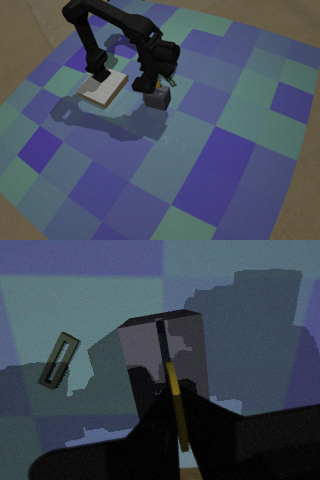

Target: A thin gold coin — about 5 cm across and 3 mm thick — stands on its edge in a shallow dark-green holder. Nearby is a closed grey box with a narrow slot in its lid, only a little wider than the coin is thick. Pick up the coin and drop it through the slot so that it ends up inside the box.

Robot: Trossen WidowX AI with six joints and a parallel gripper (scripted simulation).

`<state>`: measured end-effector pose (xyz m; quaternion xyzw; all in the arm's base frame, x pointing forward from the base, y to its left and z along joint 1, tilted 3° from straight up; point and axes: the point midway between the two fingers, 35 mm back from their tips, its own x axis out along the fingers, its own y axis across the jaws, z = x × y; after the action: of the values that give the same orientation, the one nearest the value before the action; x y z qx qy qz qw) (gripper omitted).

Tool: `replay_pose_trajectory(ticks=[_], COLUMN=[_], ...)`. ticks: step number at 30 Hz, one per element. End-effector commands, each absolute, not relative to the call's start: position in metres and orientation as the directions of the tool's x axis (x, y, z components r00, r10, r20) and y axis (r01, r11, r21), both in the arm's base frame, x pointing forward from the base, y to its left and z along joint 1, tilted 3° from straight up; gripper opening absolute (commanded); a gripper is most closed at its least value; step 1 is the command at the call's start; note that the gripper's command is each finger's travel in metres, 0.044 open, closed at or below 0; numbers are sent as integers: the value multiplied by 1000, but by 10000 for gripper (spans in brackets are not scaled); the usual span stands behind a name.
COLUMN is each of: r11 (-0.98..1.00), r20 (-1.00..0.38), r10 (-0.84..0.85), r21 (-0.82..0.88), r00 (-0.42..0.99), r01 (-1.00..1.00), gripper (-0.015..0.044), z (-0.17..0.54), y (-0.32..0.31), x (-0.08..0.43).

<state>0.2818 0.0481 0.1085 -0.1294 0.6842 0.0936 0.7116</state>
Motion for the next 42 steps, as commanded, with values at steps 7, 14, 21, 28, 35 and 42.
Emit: replay_pose_trajectory(ticks=[7, 14, 21, 28, 35, 42], r11=[947, 948, 948, 948, 948, 948], r20=[-998, -998, -998, -998, -998, -998], r10=[-45, -45, -45, -45, -45, -44], r21=[-56, -56, -56, -56, -56, -56], r00=[42, 42, 42, 42, 42, 47], r01=[-315, -314, -314, -314, -314, -312], gripper=[0, 0, 0, 0, 0, 158], z=[103, 100, 97, 94, 92, 94], y=[47, 47, 47, 47, 47, 47], x=[280, 281, 281, 280, 281, 282])
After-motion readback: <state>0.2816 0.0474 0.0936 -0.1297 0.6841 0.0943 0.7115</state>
